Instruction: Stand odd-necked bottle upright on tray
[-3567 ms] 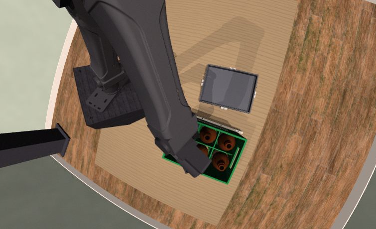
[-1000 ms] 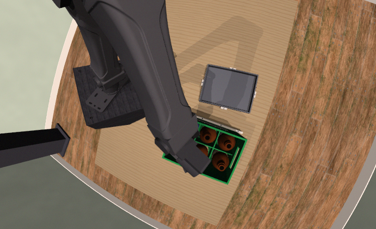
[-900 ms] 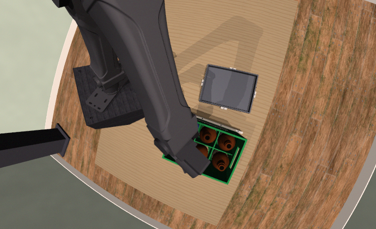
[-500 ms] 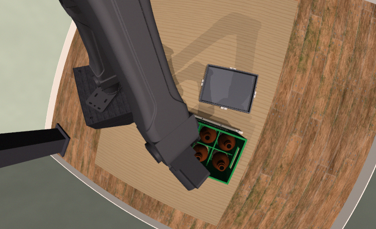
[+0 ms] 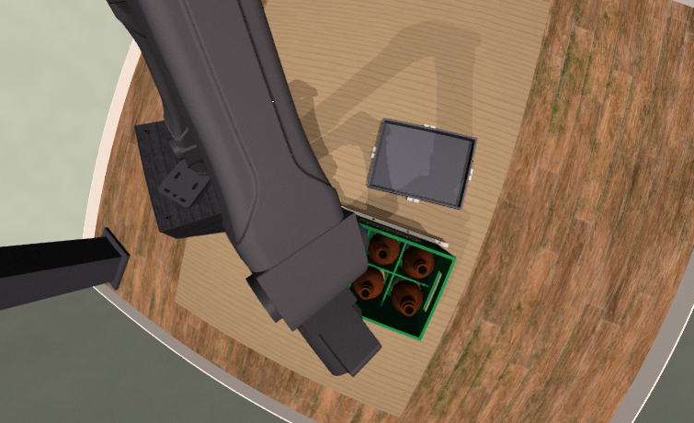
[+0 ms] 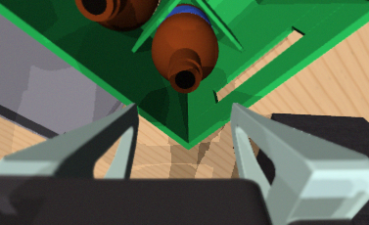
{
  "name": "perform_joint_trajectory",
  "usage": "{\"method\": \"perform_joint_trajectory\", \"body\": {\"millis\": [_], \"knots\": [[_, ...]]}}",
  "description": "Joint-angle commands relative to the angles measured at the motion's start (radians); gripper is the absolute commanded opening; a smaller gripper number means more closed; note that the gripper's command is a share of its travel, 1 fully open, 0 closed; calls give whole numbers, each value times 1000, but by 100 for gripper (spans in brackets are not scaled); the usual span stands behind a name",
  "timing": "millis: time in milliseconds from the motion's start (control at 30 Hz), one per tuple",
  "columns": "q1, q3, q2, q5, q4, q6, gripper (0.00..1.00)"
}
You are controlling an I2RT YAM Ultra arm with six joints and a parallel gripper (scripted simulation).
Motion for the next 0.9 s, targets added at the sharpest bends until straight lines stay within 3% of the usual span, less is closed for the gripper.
{"method": "perform_joint_trajectory", "body": {"millis": [0,533,567,867], "knots": [[-30,33,-32,-8,-53,-31,61],[-33,37,-33,-7,-63,-37,61],[-33,37,-33,-7,-60,-37,0],[-33,37,-33,-7,-60,-37,0]]}}
